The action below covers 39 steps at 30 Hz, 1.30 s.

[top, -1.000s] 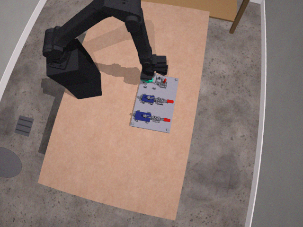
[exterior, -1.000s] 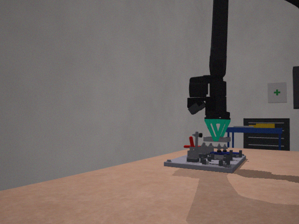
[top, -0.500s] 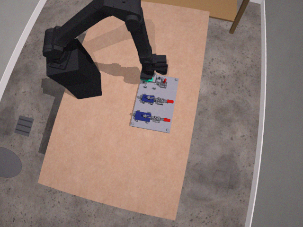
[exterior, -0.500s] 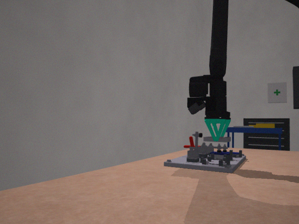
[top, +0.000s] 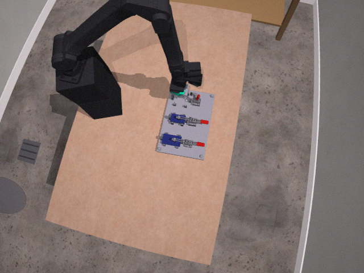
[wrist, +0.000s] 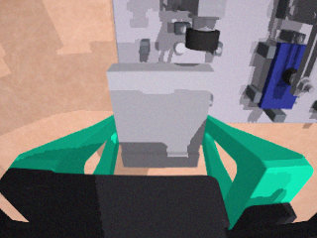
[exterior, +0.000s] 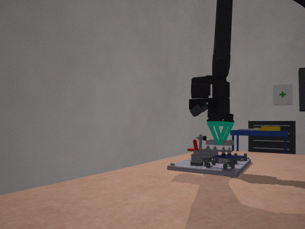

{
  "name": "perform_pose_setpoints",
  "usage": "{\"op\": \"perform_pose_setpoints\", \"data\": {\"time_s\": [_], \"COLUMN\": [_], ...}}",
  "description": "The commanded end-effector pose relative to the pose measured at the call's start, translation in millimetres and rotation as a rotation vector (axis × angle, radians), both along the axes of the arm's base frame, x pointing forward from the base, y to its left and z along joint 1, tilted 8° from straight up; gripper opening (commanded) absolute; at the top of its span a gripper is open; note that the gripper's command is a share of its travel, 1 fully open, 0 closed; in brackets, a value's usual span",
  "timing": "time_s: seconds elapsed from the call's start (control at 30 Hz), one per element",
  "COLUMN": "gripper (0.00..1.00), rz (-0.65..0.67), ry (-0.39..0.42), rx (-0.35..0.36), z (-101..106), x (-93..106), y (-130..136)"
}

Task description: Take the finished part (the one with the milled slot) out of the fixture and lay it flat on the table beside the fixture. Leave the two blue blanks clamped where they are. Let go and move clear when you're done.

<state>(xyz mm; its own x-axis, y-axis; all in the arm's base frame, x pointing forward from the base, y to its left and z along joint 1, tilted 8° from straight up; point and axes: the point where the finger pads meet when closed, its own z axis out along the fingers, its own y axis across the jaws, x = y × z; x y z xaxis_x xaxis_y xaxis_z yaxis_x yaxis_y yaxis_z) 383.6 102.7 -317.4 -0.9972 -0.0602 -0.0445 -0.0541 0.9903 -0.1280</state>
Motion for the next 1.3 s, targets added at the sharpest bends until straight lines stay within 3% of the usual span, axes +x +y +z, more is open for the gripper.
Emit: {"op": "perform_pose_setpoints", "data": {"time_s": [0.0,0.5,0.53,0.67,1.0,1.07,1.1,1.27], "gripper": [0.00,0.00,0.00,0.00,0.00,0.00,0.00,0.00], "rz": [-0.001,-0.001,-0.001,-0.001,-0.001,-0.001,-0.001,-0.001], "ry": [-0.004,0.012,-0.017,0.010,0.010,0.010,-0.013,0.009], "rx": [0.002,-0.005,0.008,-0.004,-0.004,-0.004,0.009,-0.004], "z": [2.5,-8.5,3.3,-9.5,-13.5,-13.5,-3.3,-15.0], "x": [4.9,-4.4,8.4,-4.2,-6.0,-6.0,4.4,-6.3], "y": [11.4,37.7,46.0,50.9,76.0,76.0,84.2,89.3]}}
